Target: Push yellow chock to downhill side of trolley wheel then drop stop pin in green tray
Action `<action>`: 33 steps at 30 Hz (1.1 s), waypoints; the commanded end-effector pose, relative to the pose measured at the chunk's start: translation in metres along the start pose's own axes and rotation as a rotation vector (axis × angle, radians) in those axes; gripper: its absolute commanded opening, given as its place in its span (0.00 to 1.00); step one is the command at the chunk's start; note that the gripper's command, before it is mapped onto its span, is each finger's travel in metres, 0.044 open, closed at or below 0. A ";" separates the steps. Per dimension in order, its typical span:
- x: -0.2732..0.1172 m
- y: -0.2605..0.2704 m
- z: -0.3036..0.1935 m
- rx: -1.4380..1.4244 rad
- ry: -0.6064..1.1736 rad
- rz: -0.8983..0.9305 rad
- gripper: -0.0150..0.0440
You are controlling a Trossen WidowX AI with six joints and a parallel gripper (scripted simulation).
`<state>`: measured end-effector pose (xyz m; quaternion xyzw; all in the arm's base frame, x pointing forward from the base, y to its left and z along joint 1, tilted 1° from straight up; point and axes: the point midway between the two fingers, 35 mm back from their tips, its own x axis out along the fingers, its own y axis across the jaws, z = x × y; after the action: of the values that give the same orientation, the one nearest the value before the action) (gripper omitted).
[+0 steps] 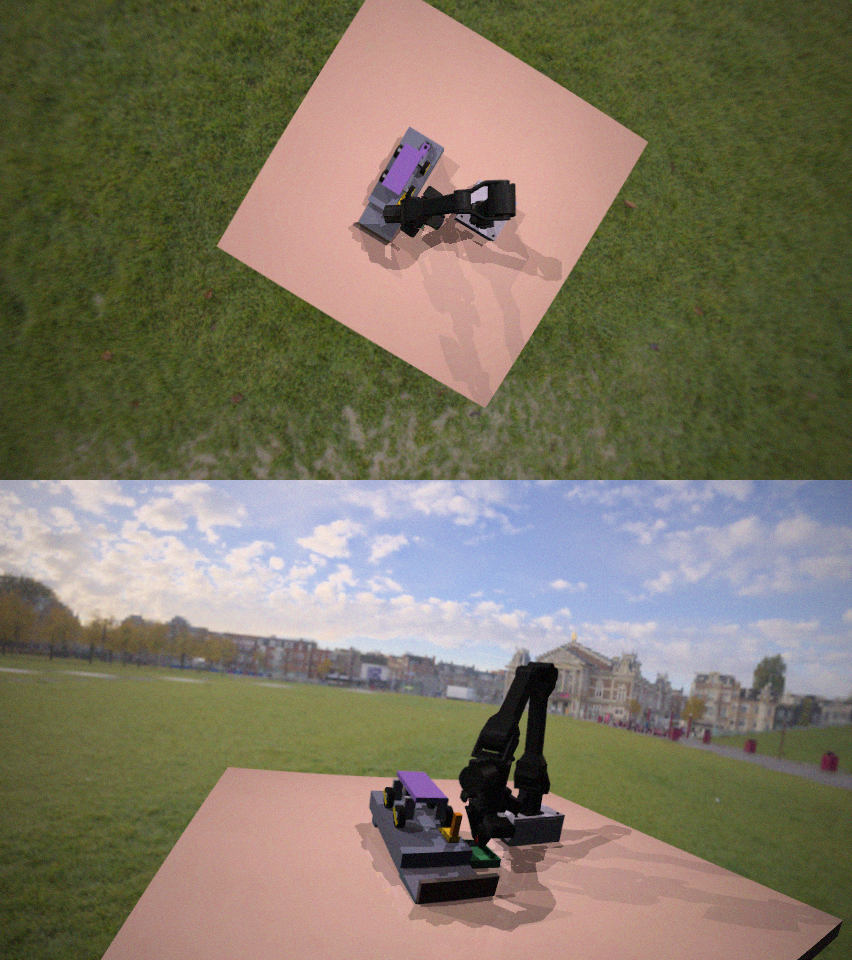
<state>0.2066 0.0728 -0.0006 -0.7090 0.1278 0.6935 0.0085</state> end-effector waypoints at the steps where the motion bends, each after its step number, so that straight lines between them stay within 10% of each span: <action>1: 0.001 -0.003 -0.001 0.004 0.000 -0.003 0.58; 33: 0.006 -0.015 -0.004 0.004 0.000 -0.004 0.58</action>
<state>0.2108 0.0843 -0.0096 -0.7079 0.1271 0.6947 0.0089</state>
